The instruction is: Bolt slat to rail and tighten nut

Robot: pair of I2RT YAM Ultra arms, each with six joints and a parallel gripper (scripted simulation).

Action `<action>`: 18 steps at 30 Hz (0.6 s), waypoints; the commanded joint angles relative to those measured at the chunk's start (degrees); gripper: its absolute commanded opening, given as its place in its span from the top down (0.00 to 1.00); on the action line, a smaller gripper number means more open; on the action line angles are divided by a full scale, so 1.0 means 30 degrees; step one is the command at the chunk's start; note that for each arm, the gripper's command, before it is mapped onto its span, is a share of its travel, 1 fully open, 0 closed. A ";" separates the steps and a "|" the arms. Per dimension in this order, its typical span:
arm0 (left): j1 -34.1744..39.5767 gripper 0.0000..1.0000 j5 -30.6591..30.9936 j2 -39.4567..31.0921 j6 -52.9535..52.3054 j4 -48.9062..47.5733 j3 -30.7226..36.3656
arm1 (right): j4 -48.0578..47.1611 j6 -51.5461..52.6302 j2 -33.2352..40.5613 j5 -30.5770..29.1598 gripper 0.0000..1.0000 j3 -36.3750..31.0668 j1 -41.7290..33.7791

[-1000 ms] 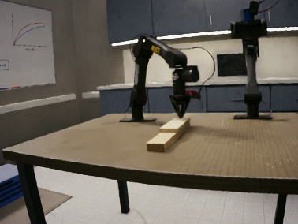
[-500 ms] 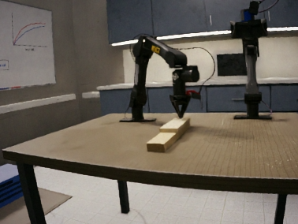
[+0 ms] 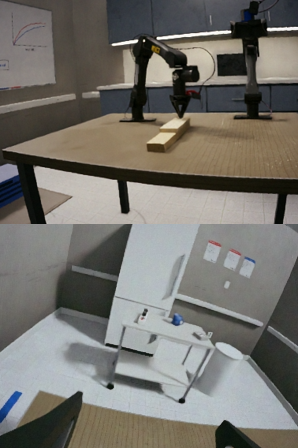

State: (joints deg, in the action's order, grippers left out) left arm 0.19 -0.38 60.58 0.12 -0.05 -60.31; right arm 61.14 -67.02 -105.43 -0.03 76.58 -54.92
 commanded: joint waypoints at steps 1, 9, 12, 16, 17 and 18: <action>0.0002 0.00 0.0003 -0.0039 0.0000 -0.0089 -0.0104 | -0.0005 0.0000 0.0132 0.0001 0.88 0.0068 0.0001; 0.0002 0.00 0.0003 -0.0039 0.0000 -0.0089 -0.0104 | -0.0062 0.0000 0.0115 0.0002 0.88 0.0027 0.0001; 0.0002 0.00 0.0003 -0.0039 0.0000 -0.0089 -0.0104 | -0.0091 0.0000 0.0107 0.0002 0.88 0.0006 0.0001; 0.0002 0.00 0.0003 -0.0039 0.0000 -0.0089 -0.0104 | -0.0130 -0.0001 0.0095 0.0002 0.88 -0.0021 0.0001; 0.0002 0.00 0.0003 -0.0039 0.0000 -0.0089 -0.0104 | -0.0139 -0.0001 0.0092 0.0002 0.88 -0.0028 0.0001; 0.0002 0.00 0.0003 -0.0039 0.0000 -0.0089 -0.0104 | -0.0149 -0.0001 0.0090 0.0002 0.88 -0.0035 0.0001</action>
State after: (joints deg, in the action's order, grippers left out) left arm 0.19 -0.38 60.58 0.12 -0.05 -60.31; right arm 61.14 -67.02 -105.43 -0.03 76.58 -54.92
